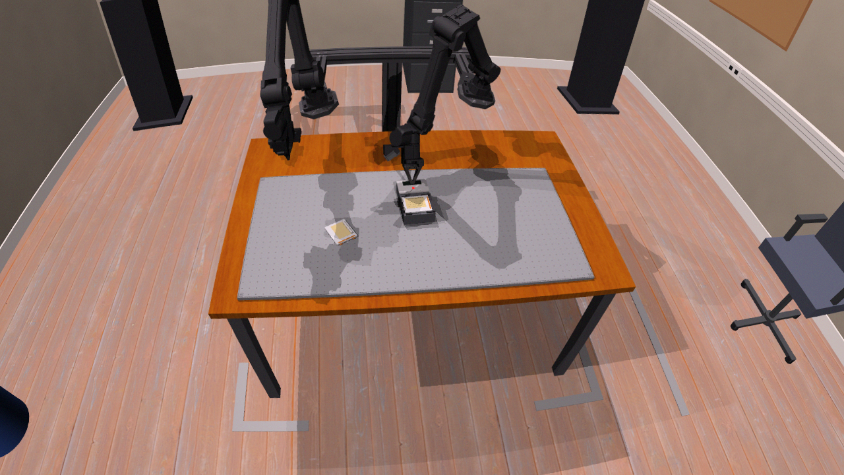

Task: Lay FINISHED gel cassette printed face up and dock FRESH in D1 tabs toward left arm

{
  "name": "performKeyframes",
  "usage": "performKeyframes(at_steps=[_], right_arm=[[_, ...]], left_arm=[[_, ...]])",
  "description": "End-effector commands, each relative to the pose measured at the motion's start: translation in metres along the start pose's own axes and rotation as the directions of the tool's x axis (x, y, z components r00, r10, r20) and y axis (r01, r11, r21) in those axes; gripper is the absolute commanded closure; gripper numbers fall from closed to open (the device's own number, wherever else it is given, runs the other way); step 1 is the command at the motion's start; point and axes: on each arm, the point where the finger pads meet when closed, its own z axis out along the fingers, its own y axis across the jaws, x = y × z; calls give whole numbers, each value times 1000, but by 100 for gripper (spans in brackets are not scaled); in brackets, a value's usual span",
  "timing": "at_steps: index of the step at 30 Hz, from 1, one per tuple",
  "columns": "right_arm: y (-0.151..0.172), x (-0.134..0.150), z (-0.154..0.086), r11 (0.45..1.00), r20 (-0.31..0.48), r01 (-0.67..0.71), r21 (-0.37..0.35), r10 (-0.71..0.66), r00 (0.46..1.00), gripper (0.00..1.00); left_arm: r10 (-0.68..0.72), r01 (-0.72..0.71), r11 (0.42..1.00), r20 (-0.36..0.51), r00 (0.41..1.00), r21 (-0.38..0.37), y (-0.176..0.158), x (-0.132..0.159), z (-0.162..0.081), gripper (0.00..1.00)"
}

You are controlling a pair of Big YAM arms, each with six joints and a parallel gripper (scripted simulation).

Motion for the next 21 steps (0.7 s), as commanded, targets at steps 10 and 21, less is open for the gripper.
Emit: performKeyframes(at_steps=[10,21], right_arm=[[-4,-4,-6,1000,32,-17,2,17,999,100],[-4,-4,-6,1000,32,-17,2,17,999,100]], left_arm=[[27,-25,998,-32,999,59,-36,21,15,100],[27,-25,998,-32,999,59,-39,23,16,100]])
